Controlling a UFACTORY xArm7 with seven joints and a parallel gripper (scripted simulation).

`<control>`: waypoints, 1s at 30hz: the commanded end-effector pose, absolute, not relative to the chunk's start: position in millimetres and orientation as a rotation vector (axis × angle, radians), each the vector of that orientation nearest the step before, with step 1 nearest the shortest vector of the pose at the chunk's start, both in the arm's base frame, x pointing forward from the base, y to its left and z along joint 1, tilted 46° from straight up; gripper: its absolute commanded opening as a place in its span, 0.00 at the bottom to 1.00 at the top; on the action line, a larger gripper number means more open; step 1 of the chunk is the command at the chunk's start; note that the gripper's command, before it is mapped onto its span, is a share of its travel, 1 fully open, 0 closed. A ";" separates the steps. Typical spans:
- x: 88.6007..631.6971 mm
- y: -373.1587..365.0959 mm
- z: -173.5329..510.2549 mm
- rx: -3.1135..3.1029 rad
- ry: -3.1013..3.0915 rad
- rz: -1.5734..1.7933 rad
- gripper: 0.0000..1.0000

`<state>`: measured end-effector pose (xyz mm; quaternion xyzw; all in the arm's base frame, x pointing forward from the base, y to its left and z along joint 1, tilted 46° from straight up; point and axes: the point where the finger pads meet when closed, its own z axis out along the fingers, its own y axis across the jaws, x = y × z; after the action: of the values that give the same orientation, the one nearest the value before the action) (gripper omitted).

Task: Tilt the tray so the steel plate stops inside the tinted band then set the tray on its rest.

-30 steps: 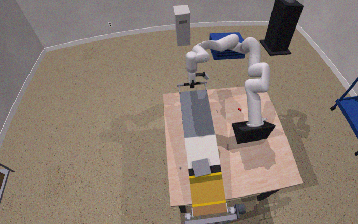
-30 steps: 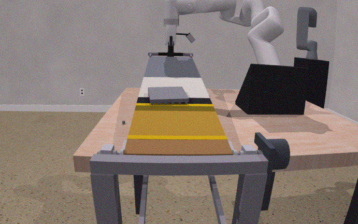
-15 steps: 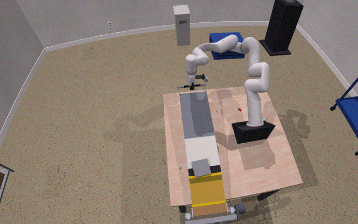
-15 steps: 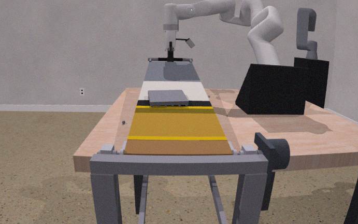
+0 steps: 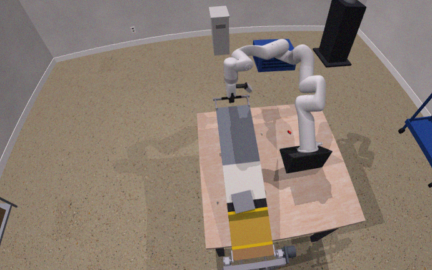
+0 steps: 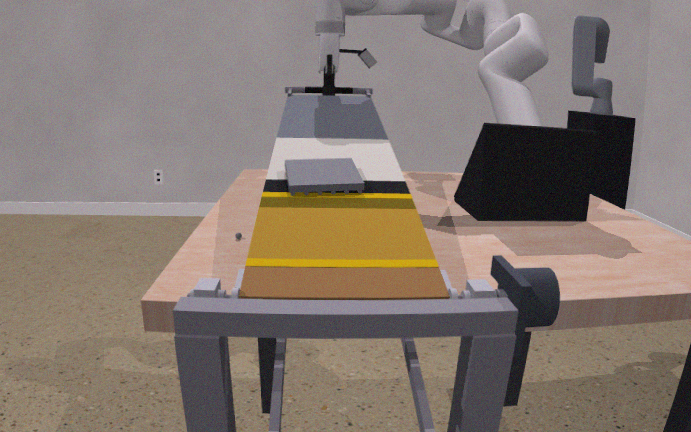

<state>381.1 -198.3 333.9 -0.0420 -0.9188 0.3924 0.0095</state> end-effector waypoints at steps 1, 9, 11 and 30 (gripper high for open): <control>378.7 -233.5 310.5 -0.127 -2.872 1.225 0.00; 379.1 -227.3 314.8 -0.127 -2.872 1.225 0.00; 381.4 -195.5 335.8 -0.127 -2.872 1.225 0.00; 382.2 -182.9 343.5 -0.127 -2.872 1.225 0.00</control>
<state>376.8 -228.7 313.6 -0.0430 -0.9189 0.3919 0.0119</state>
